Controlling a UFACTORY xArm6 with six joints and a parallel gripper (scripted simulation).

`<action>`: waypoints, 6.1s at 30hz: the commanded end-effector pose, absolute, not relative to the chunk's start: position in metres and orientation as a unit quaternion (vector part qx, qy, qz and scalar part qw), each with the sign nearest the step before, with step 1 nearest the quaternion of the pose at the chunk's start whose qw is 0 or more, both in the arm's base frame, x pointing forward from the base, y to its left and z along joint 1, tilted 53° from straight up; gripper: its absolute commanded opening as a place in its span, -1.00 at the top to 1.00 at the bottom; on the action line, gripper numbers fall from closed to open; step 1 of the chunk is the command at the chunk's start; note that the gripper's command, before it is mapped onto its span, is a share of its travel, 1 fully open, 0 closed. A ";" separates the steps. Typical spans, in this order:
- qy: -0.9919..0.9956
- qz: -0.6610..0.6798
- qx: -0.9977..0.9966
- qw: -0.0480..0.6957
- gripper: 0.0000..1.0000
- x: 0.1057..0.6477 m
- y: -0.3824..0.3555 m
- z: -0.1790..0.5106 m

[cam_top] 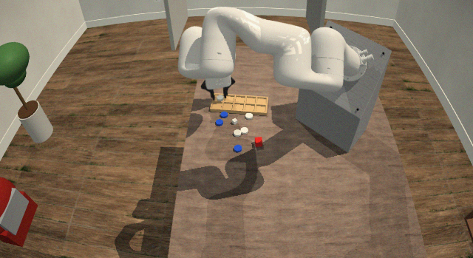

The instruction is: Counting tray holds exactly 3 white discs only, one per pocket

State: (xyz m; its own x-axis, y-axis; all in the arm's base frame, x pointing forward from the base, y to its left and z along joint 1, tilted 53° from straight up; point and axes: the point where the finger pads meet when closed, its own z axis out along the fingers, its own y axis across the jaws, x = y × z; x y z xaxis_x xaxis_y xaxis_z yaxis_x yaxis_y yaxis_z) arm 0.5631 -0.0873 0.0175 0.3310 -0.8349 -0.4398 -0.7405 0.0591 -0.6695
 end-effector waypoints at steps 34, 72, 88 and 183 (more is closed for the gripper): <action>0.576 -0.055 -0.684 0.445 0.07 0.506 -0.143 0.078; 0.858 0.203 -0.246 0.402 0.07 0.419 0.021 0.112; 0.872 0.229 -0.192 0.388 0.07 0.424 0.051 0.094; 0.873 0.228 -0.192 0.387 1.00 0.521 -0.092 0.088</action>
